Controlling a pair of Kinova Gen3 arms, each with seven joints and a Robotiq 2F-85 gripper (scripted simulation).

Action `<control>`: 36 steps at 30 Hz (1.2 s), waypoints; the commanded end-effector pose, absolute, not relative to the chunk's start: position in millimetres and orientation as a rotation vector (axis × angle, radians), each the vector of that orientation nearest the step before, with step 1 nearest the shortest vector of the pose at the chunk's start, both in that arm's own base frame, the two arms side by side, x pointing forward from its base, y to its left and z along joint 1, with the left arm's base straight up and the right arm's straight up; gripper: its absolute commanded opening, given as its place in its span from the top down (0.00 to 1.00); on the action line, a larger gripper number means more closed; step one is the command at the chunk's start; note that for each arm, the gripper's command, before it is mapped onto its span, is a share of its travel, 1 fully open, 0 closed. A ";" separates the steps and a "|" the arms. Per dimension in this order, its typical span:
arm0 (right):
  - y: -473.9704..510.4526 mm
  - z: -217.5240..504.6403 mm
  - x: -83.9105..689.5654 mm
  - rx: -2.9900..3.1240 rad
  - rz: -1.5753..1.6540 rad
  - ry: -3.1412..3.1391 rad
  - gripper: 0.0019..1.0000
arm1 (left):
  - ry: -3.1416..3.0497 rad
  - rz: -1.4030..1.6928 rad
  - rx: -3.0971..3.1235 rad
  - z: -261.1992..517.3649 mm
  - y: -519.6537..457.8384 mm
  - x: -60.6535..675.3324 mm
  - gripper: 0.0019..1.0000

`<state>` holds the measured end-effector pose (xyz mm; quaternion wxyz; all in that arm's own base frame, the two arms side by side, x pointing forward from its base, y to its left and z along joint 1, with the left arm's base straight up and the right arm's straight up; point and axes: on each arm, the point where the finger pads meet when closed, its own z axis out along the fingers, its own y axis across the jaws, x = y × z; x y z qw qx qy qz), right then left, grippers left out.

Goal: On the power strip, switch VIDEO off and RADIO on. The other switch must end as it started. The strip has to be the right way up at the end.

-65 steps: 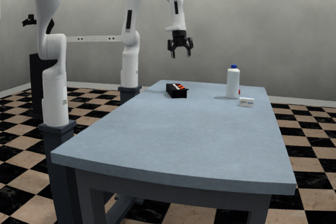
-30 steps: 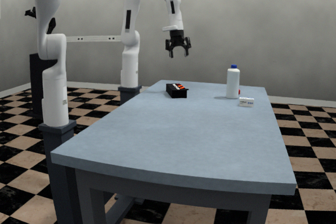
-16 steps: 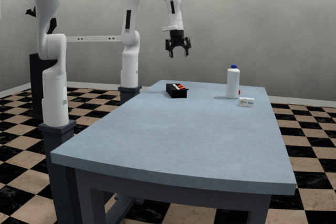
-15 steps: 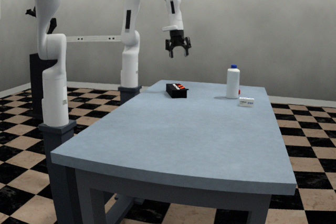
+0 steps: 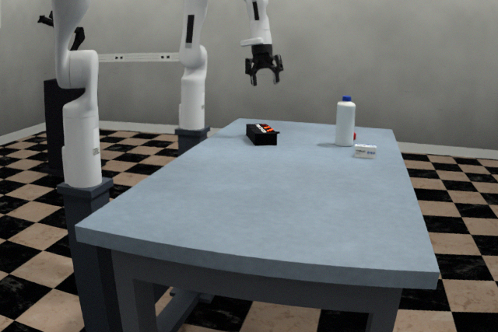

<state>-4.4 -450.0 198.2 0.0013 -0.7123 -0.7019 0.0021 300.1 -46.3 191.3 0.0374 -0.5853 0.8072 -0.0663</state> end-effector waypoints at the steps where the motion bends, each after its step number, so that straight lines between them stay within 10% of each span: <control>1: -450.0 200.0 -2.9 -2.229 0.000 -2.214 0.00 | 2.471 -0.205 -1.792 192.1 -46.3 300.4 0.00; 36: -450.4 198.8 -4.4 -2.237 0.008 -2.204 0.00 | 2.329 -0.086 -2.083 185.5 -80.2 301.6 0.00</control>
